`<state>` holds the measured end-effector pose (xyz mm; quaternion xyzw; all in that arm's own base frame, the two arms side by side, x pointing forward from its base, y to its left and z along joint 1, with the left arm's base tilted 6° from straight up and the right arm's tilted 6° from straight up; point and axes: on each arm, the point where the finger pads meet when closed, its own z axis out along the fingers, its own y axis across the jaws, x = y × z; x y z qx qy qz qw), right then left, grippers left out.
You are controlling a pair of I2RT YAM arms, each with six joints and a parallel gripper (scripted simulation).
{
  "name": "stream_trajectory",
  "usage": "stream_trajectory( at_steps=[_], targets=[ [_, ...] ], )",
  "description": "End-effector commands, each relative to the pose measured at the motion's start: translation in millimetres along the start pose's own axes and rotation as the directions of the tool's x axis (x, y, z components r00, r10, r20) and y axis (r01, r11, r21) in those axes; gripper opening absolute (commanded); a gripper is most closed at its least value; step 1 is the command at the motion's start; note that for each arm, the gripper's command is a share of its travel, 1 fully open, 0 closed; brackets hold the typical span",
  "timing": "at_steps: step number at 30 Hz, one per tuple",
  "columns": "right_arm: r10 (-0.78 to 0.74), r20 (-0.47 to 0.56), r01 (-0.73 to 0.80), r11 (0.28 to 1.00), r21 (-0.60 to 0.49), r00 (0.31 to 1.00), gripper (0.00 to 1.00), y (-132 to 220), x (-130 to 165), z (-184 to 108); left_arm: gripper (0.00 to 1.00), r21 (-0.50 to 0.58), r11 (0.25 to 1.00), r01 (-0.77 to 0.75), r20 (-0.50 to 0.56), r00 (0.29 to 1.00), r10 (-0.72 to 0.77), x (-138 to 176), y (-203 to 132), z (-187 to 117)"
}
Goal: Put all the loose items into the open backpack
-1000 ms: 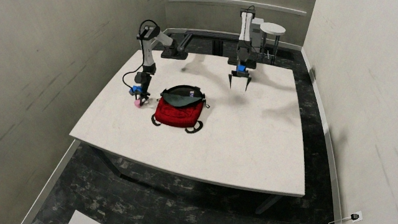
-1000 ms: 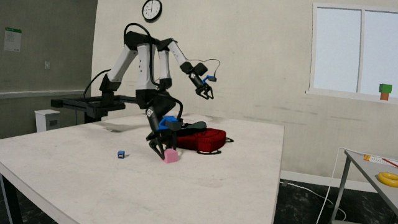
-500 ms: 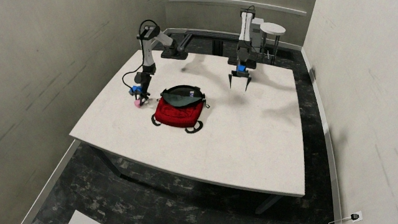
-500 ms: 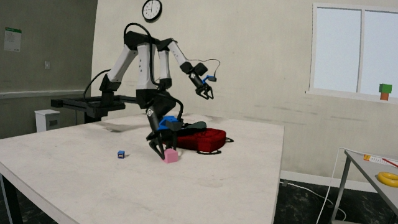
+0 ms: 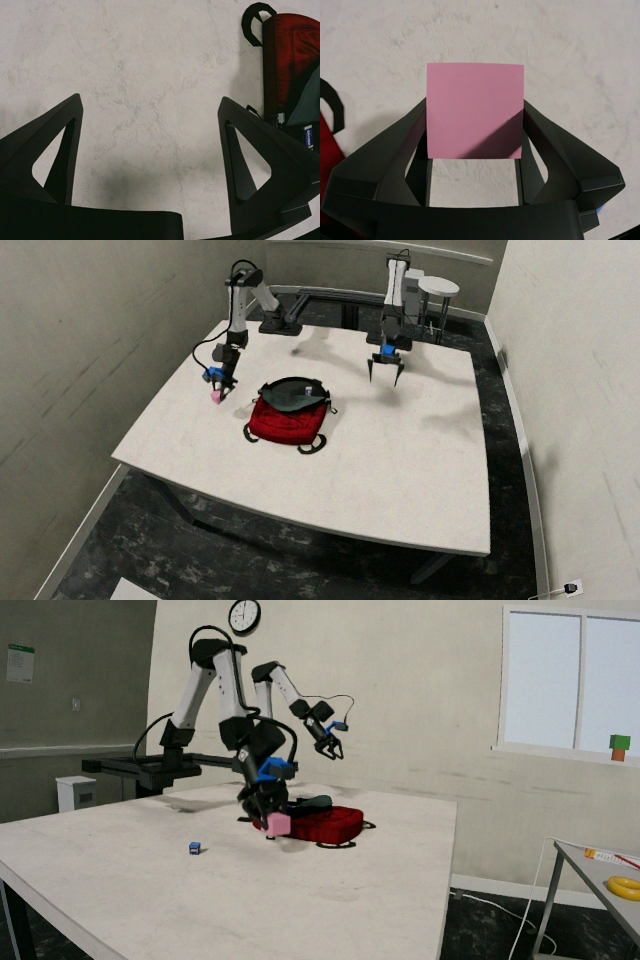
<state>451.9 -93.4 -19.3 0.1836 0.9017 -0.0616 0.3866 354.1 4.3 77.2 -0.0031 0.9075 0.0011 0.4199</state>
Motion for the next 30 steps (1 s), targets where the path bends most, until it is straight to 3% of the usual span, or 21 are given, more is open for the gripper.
stream_trajectory(
  at_steps=[1,11,12,15,18,20,30],
  targets=[
    [0.001,0.041,-0.001,1.000,-0.007,0.999,0.39,4.3,-35.8,-24.4,0.90,0.005,1.000,-0.005,0.018,1.000,0.005,-6.3,-1.9,-1.5],
    [0.001,0.039,0.000,1.000,-0.006,0.999,0.39,3.8,-53.8,-48.1,0.90,0.005,1.000,-0.005,0.018,1.000,0.005,-6.3,-1.9,-1.5],
    [-0.001,0.009,0.001,1.000,-0.001,1.000,0.39,1.5,-38.9,-40.8,0.90,0.005,1.000,-0.005,0.018,1.000,0.005,-6.3,-1.9,-1.5],
    [-0.001,0.009,0.001,1.000,-0.001,1.000,0.39,1.5,-38.9,-40.8,0.90,0.005,1.000,-0.005,0.018,1.000,0.005,-6.3,-1.9,-1.5],
    [-0.047,0.028,0.049,0.998,-0.040,0.998,0.39,17.0,-19.5,-64.4,0.90,0.005,1.000,-0.005,0.018,1.000,0.005,-6.3,-1.9,-1.5],
    [-0.047,0.028,0.049,0.998,-0.040,0.998,0.39,17.0,-19.5,-64.4,0.90,0.005,1.000,-0.005,0.018,1.000,0.005,-6.3,-1.9,-1.5],
    [-0.147,0.032,0.150,0.980,-0.135,0.989,0.39,53.3,53.9,-122.0,0.90,0.005,1.000,-0.005,0.018,1.000,0.005,-6.3,-1.9,-1.5]
  ],
)
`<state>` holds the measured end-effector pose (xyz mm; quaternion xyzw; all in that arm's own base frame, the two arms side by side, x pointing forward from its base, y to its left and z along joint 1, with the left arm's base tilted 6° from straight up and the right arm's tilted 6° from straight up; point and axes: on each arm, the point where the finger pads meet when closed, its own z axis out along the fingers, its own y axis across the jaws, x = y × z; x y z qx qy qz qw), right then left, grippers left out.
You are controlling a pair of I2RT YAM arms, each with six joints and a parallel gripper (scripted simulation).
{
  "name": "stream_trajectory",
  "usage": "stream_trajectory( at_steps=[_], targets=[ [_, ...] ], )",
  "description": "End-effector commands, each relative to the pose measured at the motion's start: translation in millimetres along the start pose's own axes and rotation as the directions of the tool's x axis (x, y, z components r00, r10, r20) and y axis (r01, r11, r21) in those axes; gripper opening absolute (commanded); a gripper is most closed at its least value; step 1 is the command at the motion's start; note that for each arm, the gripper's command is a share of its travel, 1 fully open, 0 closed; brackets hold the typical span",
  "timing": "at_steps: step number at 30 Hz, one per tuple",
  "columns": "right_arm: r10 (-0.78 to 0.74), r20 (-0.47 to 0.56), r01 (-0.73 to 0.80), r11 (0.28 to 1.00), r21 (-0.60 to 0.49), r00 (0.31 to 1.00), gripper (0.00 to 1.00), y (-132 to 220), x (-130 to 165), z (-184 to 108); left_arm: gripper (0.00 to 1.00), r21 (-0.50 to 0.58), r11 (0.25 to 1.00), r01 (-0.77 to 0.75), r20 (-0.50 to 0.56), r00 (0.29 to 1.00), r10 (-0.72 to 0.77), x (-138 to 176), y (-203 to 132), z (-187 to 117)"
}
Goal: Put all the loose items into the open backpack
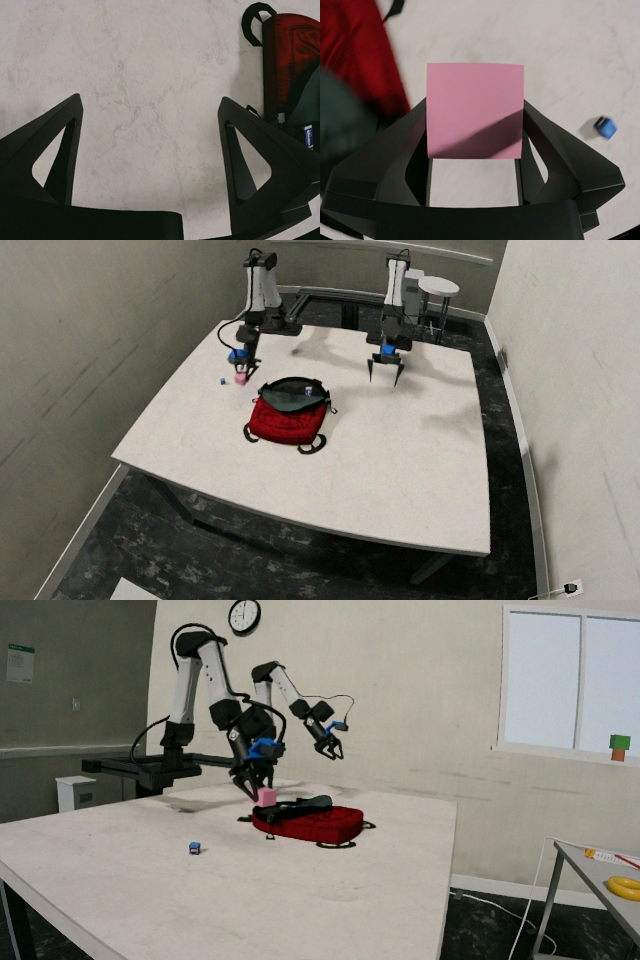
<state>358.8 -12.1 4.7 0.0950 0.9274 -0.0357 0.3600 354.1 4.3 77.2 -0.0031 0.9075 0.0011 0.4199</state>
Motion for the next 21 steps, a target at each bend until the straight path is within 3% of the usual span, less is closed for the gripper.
stream_trajectory(
  at_steps=[1,5,7,21],
  targets=[
    [-0.013,0.089,0.016,0.999,-0.031,0.996,0.39,18.7,-4.5,-26.1,0.90,0.005,1.000,-0.005,0.018,1.000,0.005,-6.3,-1.9,-1.5],
    [-0.067,0.064,0.071,0.996,-0.061,0.996,0.39,38.3,29.4,-44.9,0.90,0.005,1.000,-0.005,0.018,1.000,0.005,-6.3,-1.9,-1.5],
    [-0.067,0.064,0.071,0.996,-0.061,0.996,0.39,38.3,29.4,-44.9,0.90,0.005,1.000,-0.005,0.018,1.000,0.005,-6.3,-1.9,-1.5],
    [-0.207,0.102,0.225,0.952,-0.207,0.973,0.39,123.5,113.0,-118.3,0.90,0.005,1.000,-0.005,0.018,1.000,0.005,-6.3,-1.9,-1.5]
  ],
)
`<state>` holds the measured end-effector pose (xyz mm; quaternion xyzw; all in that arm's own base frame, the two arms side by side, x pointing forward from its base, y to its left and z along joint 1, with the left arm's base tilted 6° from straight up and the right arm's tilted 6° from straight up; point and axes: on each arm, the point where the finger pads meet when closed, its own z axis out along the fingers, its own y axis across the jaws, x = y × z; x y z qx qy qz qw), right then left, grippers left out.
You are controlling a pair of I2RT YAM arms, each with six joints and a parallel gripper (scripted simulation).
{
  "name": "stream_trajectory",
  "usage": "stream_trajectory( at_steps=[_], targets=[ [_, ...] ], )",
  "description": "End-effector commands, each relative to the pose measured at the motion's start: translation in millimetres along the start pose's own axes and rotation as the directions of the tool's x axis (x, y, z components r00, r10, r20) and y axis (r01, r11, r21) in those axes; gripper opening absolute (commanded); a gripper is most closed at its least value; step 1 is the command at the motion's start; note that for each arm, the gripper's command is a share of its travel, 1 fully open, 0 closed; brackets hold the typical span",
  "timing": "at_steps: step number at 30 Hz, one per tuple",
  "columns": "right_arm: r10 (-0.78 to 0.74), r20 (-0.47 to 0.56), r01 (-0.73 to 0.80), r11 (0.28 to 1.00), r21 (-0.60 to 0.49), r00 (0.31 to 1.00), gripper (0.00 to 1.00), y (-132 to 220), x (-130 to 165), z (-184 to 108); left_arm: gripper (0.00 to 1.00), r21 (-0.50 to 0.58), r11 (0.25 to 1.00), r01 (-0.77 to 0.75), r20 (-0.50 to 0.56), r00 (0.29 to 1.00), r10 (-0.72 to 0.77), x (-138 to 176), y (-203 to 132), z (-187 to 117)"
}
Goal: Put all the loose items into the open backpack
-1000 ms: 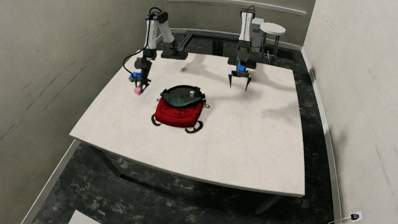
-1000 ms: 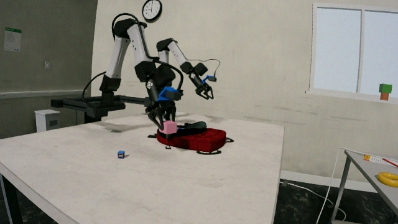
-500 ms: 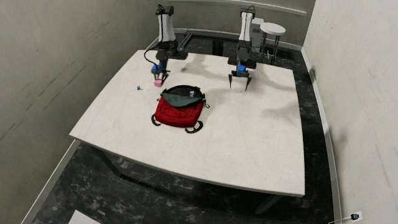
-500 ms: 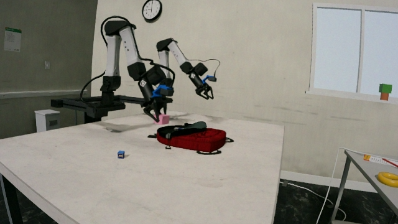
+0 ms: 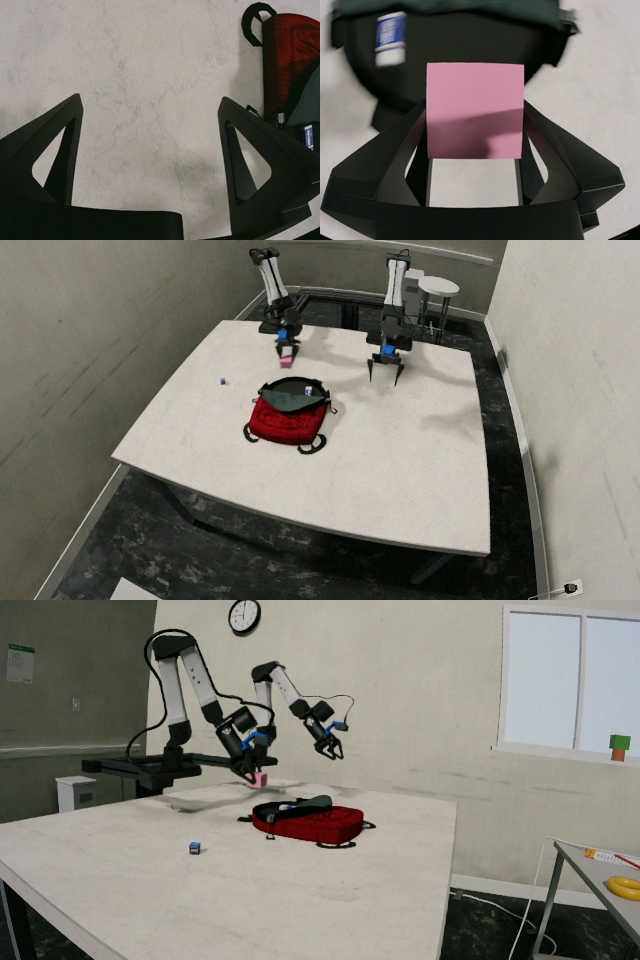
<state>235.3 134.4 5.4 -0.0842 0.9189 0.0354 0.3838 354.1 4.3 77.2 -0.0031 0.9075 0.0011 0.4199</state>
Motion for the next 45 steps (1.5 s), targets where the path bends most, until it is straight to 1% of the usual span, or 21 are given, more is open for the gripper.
stream_trajectory(
  at_steps=[1,3,4,6,9,24,28,33,34,45],
  targets=[
    [0.041,0.029,-0.043,0.998,0.043,0.999,0.39,17.8,4.8,-17.9,0.90,0.005,1.000,-0.005,0.018,1.000,0.005,-6.3,-1.9,-1.5],
    [0.041,0.029,-0.043,0.998,0.043,0.999,0.39,17.8,4.8,-17.9,0.90,0.005,1.000,-0.005,0.018,1.000,0.005,-6.3,-1.9,-1.5],
    [0.028,0.014,-0.029,0.998,0.052,1.000,0.39,17.2,11.6,-14.0,0.90,0.005,1.000,-0.005,0.018,1.000,0.005,-6.3,-1.9,-1.5],
    [0.025,0.014,-0.025,0.998,0.050,1.000,0.39,19.2,16.1,-11.2,0.90,0.005,1.000,-0.005,0.018,1.000,0.005,-6.3,-1.9,-1.5],
    [0.016,0.009,-0.017,0.999,0.050,1.000,0.39,16.5,30.4,-6.5,0.90,0.005,1.000,-0.005,0.018,1.000,0.005,-6.3,-1.9,-1.5],
    [-0.005,0.006,0.005,0.999,0.034,1.000,0.39,28.6,58.2,10.5,0.90,0.005,1.000,-0.005,0.018,1.000,0.005,-6.3,-1.9,-1.5],
    [0.008,0.021,-0.009,1.000,0.019,1.000,0.39,39.7,50.9,12.8,0.90,0.005,1.000,-0.005,0.018,1.000,0.005,-6.3,-1.9,-1.5],
    [0.006,0.021,-0.007,1.000,0.019,1.000,0.39,41.3,50.5,13.2,0.90,0.005,1.000,-0.005,0.018,1.000,0.005,-6.3,-1.9,-1.5],
    [0.020,0.033,-0.020,1.000,0.007,0.999,0.39,45.0,44.9,10.4,0.90,0.005,1.000,-0.005,0.018,1.000,0.005,-6.3,-1.9,-1.5],
    [0.013,0.025,-0.013,1.000,0.013,1.000,0.39,46.5,44.9,7.1,0.90,0.005,1.000,-0.005,0.018,1.000,0.005,-6.3,-1.9,-1.5]
  ],
)
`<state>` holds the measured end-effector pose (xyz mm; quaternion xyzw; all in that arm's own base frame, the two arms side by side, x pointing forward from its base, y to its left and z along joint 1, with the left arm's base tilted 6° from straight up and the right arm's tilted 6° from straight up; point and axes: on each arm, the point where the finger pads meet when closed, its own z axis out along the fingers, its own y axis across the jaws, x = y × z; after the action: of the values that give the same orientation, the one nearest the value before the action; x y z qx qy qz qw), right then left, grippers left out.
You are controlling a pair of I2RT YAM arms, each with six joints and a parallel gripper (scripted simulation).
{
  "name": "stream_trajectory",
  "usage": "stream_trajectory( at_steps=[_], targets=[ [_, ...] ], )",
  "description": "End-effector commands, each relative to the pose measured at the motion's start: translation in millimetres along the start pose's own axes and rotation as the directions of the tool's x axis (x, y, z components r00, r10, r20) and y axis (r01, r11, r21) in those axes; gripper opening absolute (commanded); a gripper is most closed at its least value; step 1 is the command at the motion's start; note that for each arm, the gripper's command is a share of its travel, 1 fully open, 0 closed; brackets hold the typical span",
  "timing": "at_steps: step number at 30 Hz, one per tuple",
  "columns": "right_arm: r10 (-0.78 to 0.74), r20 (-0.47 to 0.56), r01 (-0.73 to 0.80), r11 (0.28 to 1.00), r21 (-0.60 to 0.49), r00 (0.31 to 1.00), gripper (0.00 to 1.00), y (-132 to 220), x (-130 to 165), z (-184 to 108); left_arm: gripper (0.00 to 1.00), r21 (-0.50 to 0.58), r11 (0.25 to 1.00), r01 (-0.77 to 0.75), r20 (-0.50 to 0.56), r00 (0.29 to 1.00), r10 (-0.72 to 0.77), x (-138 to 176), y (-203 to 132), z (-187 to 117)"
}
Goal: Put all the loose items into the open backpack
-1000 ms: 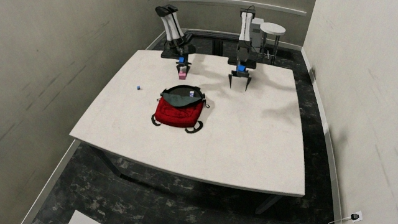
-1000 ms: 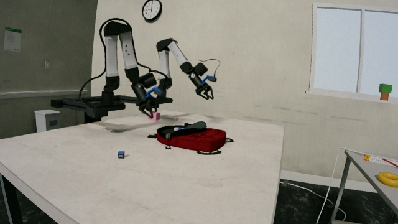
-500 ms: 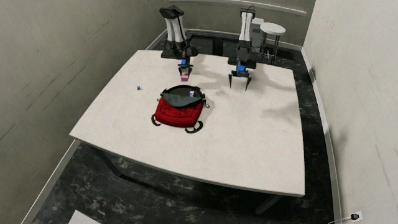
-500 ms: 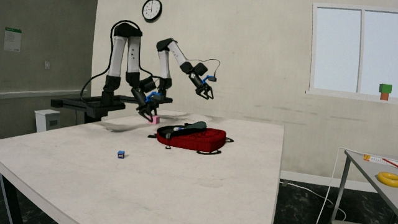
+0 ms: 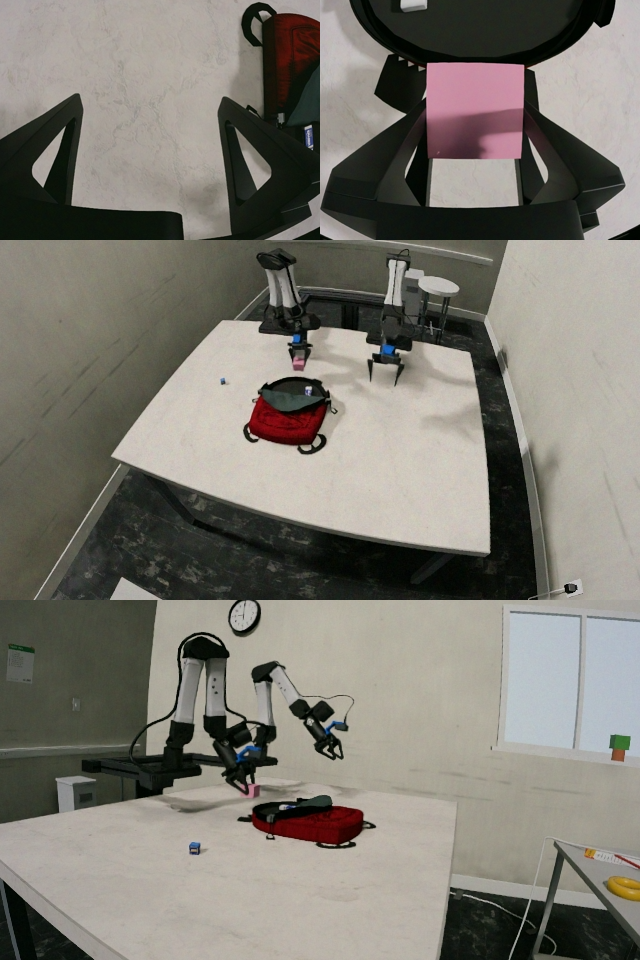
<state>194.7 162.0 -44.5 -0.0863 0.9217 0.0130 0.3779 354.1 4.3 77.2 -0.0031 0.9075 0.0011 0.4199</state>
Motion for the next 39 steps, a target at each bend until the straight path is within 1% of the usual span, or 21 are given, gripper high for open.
stream_trajectory(
  at_steps=[1,31,32,33,36,39],
  targets=[
    [0.038,0.044,-0.036,0.999,-0.029,0.998,0.39,12.4,-16.1,-4.0,0.90,0.005,1.000,-0.005,0.018,1.000,0.005,-6.3,-1.9,-1.5],
    [0.040,0.048,-0.039,0.999,-0.032,0.998,0.39,14.6,-17.5,-4.9,0.90,0.005,1.000,-0.005,0.018,1.000,0.005,-6.3,-1.9,-1.5],
    [0.027,0.034,-0.026,0.999,-0.019,0.999,0.39,2.3,-5.2,-7.7,0.90,0.005,1.000,-0.005,0.018,1.000,0.005,-6.3,-1.9,-1.5],
    [0.026,0.033,-0.025,1.000,-0.018,0.999,0.39,2.0,-5.0,-7.7,0.90,0.005,1.000,-0.005,0.018,1.000,0.005,-6.3,-1.9,-1.5],
    [0.040,0.046,-0.039,0.999,-0.032,0.998,0.39,8.4,-11.4,-7.7,0.90,0.005,1.000,-0.005,0.018,1.000,0.005,-6.3,-1.9,-1.5],
    [0.039,0.047,-0.038,0.999,-0.032,0.998,0.39,8.3,-11.8,-7.6,0.90,0.005,1.000,-0.005,0.018,1.000,0.005,-6.3,-1.9,-1.5]
  ],
)
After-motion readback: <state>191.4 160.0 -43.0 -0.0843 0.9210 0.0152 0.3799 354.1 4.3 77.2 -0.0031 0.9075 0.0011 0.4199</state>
